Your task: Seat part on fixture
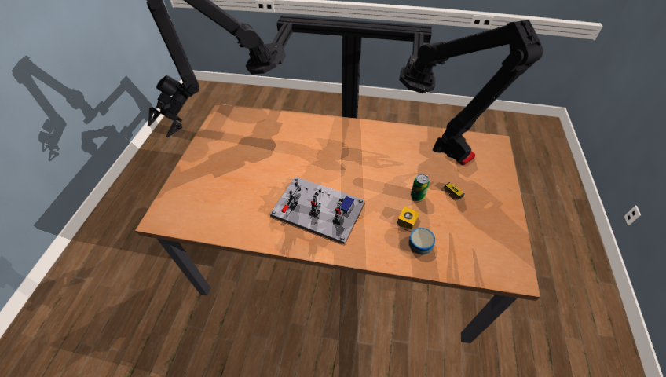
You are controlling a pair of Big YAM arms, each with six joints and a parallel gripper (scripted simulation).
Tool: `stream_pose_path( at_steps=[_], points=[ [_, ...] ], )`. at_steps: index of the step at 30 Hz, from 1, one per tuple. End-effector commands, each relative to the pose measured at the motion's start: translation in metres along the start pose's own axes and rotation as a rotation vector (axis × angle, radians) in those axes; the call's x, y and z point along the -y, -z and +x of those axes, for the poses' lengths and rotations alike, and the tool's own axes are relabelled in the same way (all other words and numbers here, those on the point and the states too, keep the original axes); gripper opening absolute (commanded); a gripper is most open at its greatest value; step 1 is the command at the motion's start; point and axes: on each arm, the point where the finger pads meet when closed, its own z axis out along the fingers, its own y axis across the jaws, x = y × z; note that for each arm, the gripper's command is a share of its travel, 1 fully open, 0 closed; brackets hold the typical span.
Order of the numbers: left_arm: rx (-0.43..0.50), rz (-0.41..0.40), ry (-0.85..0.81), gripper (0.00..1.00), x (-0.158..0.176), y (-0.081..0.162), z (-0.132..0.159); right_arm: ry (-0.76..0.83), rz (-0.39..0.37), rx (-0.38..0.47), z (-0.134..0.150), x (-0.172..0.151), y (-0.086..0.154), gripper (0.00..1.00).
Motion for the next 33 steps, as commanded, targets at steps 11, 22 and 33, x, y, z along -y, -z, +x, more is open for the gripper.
stream_pose_path(
  at_steps=[11, 22, 33],
  points=[
    [-0.001, 0.002, 0.001, 1.00, 0.001, 0.001, 0.000, 0.003, 0.004, 0.006, -0.003, 0.002, 0.000, 1.00],
    [-0.037, 0.058, -0.115, 1.00, 0.021, 0.010, 0.017, -0.023, -0.029, 0.012, -0.014, -0.016, -0.003, 1.00],
    [-0.168, 0.259, -0.534, 1.00, 0.063, 0.053, 0.100, -0.035, -0.175, 0.058, -0.075, -0.108, -0.010, 1.00]
  ],
)
